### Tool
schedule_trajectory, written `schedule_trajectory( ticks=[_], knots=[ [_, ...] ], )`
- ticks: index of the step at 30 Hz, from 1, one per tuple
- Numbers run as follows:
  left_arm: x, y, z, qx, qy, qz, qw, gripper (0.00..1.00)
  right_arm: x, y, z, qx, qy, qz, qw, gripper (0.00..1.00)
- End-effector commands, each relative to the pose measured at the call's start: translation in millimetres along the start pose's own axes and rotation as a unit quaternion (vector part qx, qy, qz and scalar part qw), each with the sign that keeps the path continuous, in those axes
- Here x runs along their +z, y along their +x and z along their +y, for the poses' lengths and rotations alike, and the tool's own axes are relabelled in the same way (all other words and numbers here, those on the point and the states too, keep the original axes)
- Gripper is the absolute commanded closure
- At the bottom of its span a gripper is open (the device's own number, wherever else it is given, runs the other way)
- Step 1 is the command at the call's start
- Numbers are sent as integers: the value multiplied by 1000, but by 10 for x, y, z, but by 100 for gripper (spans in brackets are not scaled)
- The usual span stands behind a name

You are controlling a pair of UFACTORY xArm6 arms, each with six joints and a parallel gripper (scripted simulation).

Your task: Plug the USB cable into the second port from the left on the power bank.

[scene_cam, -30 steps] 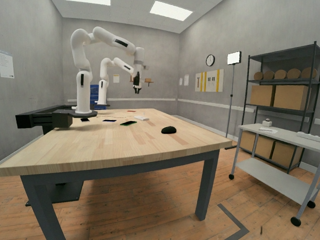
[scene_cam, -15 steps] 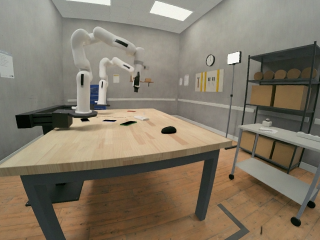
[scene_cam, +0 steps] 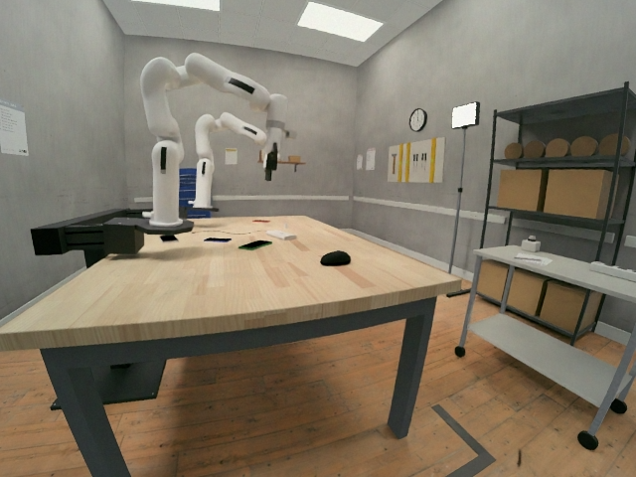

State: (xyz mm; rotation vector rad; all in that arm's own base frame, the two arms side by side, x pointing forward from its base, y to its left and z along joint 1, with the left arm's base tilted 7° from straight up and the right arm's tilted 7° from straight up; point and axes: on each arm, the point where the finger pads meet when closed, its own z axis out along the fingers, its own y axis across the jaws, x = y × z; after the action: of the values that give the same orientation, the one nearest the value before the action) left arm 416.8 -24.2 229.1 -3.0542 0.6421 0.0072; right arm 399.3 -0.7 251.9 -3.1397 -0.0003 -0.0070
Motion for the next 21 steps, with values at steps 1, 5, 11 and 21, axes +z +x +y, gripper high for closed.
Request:
schedule_trajectory(
  ticks=[1, 5, 11, 21],
  knots=[
    [-67, -42, -42, -45, 1, 3, 999, 68, -20, 11, -1, 0, 0, 3, 1000, 0],
    [-152, -150, -109, -128, -4, 4, 992, 68, -20, 11, -1, 0, 0, 3, 1000, 0],
    [-216, -238, -158, -199, -7, 4, 980, 68, -20, 11, -1, 0, 0, 3, 1000, 0],
    [-223, -244, -163, -204, -8, 4, 979, 68, -20, 11, -1, 0, 0, 3, 1000, 0]
  ],
)
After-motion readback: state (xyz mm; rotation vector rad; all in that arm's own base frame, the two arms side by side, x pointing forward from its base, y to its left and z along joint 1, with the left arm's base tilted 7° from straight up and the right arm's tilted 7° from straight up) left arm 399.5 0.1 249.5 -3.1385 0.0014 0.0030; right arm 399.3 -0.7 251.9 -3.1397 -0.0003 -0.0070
